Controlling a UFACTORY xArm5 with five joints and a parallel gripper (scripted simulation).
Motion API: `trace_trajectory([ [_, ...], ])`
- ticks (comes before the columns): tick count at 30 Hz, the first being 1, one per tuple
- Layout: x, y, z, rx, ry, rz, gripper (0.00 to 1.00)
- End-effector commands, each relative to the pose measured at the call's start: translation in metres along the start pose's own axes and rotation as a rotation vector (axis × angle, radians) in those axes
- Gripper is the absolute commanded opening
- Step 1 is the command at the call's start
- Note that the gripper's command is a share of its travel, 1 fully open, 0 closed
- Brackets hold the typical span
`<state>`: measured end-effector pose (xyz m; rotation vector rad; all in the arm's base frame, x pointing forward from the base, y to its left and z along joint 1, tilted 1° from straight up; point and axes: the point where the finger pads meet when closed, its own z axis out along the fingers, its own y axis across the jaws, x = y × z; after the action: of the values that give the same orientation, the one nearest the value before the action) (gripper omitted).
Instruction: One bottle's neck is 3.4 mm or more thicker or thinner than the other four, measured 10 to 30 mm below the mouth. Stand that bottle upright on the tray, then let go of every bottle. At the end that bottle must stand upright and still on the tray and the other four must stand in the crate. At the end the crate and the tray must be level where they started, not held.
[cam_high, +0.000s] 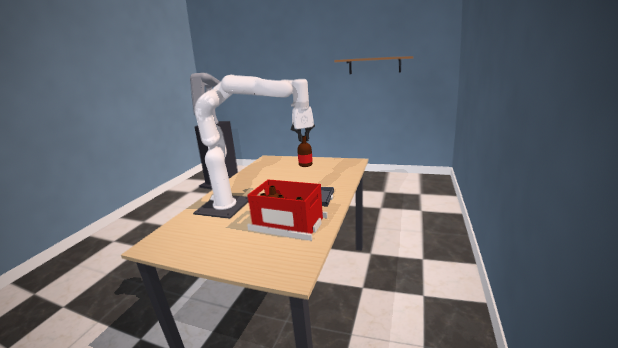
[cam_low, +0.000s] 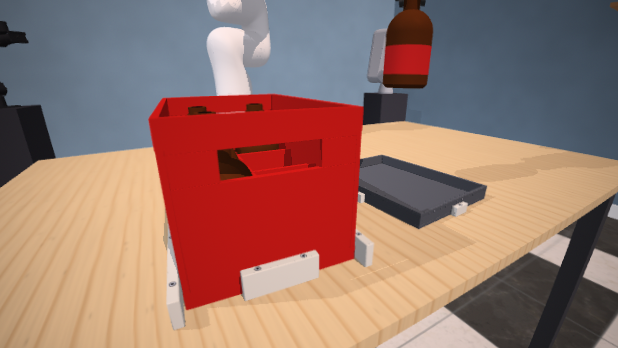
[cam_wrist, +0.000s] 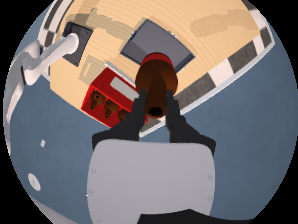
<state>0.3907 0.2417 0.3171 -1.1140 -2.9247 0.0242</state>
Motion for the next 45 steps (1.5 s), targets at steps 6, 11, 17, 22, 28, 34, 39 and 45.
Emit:
trace_trajectory([
  [6,0.0,0.001,-0.001,-0.004,-0.001,0.0,0.0],
  [11,0.0,0.001,0.0,-0.004,-0.001,0.0,0.0],
  [17,0.0,0.001,0.005,-0.004,-0.001,0.0,0.0],
  [22,0.0,0.001,0.011,-0.004,-0.001,0.0,0.0],
  [28,0.0,0.001,0.017,-0.004,-0.001,0.0,0.0],
  [34,0.0,0.001,0.03,-0.004,-0.001,0.0,0.0],
  [39,0.0,0.001,0.043,-0.004,-0.001,0.0,0.0],
  [45,-0.001,0.001,0.054,-0.004,-0.001,0.0,0.0],
])
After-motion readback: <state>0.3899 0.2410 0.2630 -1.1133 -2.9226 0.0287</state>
